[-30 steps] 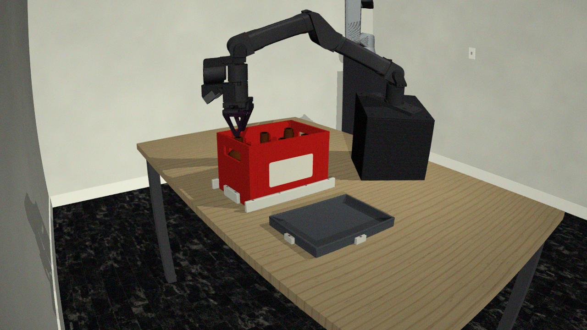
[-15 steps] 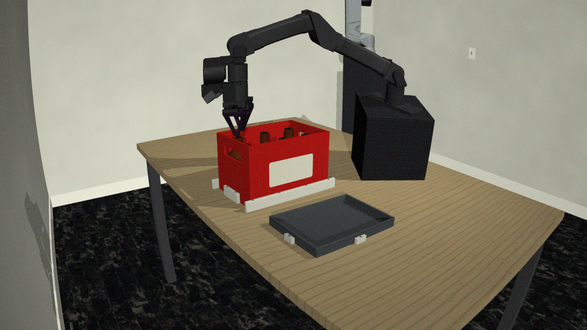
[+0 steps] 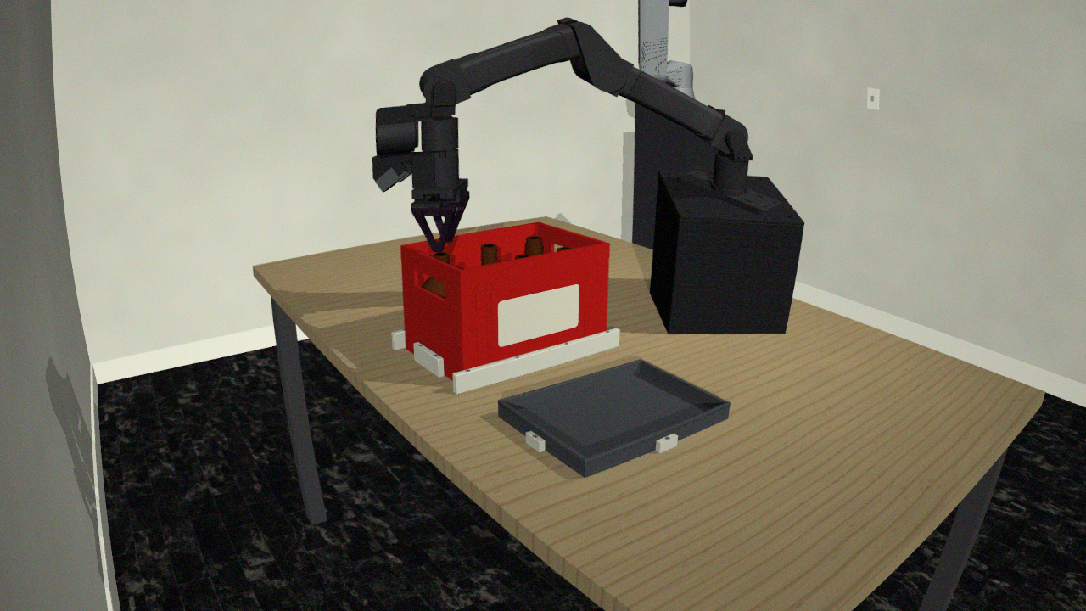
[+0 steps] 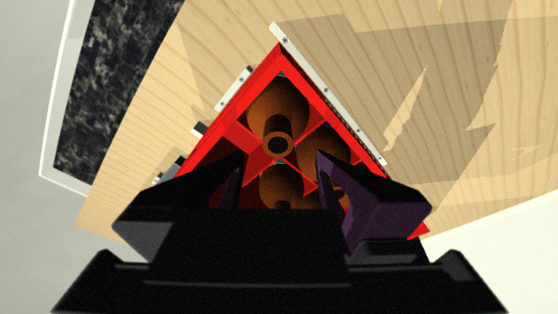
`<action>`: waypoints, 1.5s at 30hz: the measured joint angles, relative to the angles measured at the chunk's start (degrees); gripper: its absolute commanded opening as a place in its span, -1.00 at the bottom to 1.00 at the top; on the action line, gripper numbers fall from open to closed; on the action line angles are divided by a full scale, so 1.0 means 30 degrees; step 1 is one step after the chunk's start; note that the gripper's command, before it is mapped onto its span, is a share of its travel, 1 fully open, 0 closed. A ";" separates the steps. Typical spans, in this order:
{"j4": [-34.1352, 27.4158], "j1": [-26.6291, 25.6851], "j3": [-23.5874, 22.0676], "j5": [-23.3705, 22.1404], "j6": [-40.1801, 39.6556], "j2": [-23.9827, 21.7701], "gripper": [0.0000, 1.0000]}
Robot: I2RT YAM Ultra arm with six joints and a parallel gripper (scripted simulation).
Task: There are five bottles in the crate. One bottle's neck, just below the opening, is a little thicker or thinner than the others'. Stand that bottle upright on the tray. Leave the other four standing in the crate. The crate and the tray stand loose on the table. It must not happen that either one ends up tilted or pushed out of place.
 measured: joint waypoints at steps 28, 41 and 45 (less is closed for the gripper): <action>0.0000 0.0000 0.0000 0.0000 0.0000 0.0000 0.21; -0.0226 0.0000 0.0554 0.0000 0.0000 0.0444 0.21; -0.0335 0.0000 0.0831 0.0000 0.0000 0.0437 0.21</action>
